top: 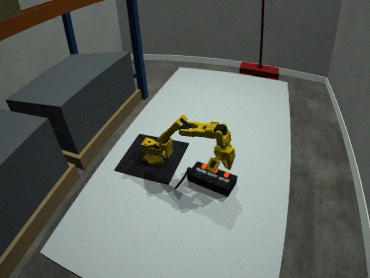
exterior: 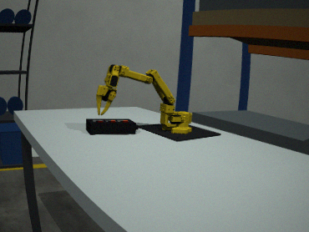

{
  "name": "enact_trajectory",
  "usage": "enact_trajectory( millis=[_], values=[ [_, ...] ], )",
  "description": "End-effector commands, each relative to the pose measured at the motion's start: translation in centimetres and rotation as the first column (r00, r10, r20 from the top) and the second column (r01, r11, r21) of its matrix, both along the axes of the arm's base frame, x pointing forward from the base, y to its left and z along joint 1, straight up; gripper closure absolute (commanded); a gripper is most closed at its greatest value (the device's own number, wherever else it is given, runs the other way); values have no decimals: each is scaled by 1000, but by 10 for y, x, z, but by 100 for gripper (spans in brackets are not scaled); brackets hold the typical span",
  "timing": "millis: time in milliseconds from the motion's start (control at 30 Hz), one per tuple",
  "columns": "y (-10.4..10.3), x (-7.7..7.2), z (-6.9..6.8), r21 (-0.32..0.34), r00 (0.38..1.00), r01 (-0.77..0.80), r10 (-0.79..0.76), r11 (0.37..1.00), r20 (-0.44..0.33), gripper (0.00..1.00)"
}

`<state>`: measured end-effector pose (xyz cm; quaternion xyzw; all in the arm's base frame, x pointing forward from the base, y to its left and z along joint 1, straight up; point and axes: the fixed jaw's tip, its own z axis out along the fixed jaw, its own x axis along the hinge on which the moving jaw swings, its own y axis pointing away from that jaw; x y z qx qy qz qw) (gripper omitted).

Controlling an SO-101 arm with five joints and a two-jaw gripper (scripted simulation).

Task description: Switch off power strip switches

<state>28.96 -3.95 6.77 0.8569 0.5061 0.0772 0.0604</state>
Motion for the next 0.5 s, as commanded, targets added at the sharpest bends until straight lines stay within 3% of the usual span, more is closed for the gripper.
enact_trajectory(
  millis=[0, 467],
  values=[
    [-2, -2, -2, 1, 1000, 0, 0, 1000, -15, 100],
    [-2, -2, -5, 1, 1000, 0, 0, 1000, -15, 100]
  ],
)
